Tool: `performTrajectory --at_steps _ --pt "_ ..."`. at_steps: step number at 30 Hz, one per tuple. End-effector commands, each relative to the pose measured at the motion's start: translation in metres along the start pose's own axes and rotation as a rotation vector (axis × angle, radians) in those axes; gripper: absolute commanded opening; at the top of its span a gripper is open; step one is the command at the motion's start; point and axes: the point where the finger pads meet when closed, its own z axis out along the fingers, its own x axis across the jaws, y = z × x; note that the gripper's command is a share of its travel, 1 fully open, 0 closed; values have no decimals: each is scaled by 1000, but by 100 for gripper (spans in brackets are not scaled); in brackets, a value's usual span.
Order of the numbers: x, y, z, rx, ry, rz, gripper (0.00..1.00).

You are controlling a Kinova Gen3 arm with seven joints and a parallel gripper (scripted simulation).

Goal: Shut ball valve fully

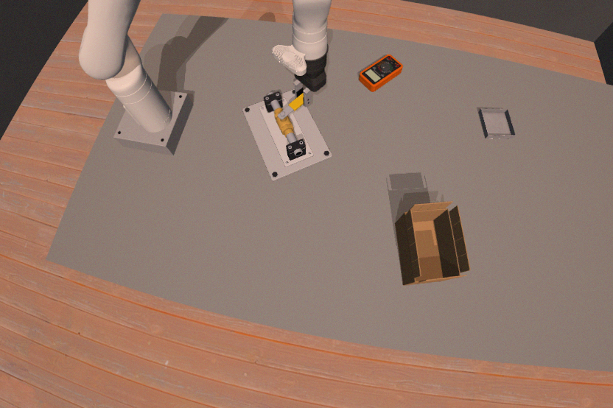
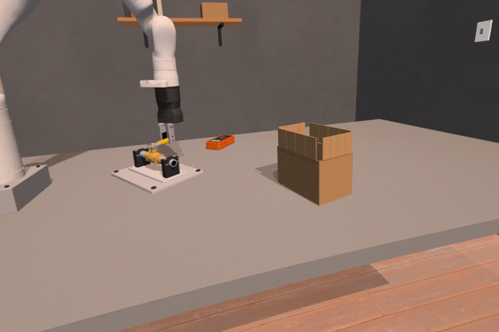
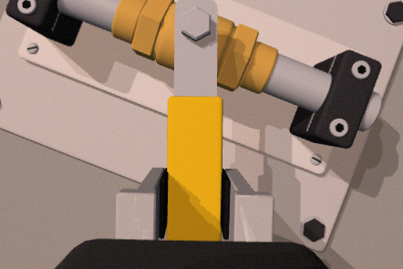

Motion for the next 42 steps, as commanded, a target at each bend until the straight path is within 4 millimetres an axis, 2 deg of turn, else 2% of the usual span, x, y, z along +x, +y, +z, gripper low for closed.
performTrajectory --at_steps 1,42 --pt "-8 4 0 -9 -7 45 0" --pt "-26 1 0 -12 -8 277 0"
